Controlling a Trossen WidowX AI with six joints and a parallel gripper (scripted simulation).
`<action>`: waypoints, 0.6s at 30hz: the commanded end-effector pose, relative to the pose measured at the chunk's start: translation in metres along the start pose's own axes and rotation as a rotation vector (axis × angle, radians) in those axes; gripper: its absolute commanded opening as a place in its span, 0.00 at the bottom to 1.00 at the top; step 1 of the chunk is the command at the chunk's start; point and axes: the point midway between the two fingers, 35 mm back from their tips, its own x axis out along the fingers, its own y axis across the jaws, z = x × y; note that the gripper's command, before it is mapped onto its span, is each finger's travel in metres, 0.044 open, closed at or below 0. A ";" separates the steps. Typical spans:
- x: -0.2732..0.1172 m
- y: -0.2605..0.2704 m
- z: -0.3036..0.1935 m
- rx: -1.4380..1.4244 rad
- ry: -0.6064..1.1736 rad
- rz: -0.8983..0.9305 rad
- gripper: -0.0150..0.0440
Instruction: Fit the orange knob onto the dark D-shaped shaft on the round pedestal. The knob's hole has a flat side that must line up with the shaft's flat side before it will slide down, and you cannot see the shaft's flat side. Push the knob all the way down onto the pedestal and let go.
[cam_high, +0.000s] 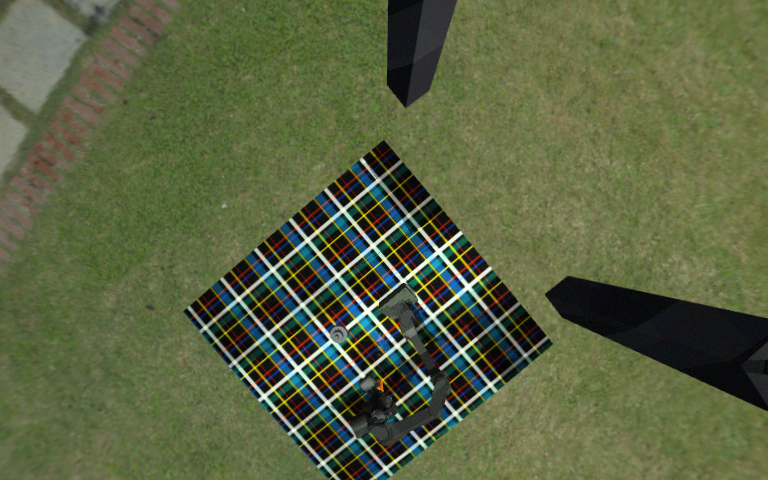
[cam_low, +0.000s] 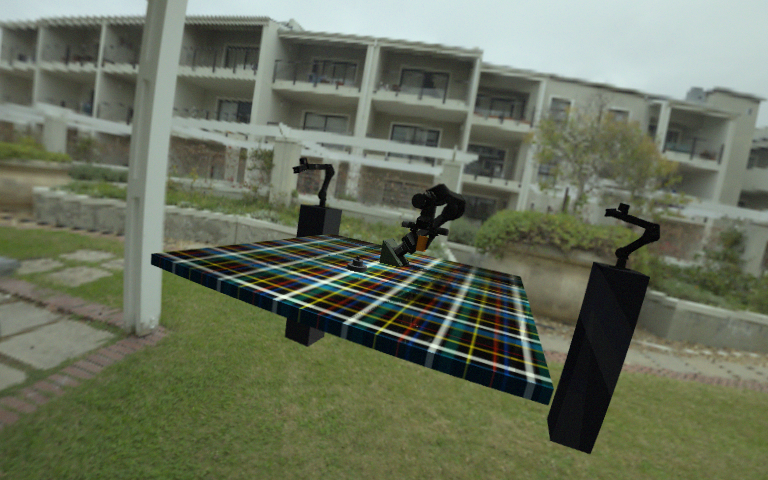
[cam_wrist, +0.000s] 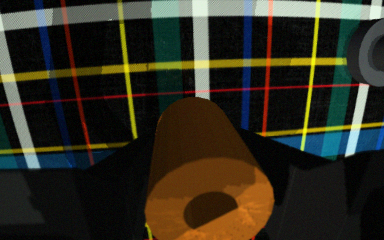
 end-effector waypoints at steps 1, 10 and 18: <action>0.000 -0.011 0.007 -0.008 -0.003 -0.010 0.25; 0.004 -0.037 0.020 -0.001 0.001 -0.019 0.25; 0.008 -0.060 0.030 -0.003 0.006 -0.024 0.25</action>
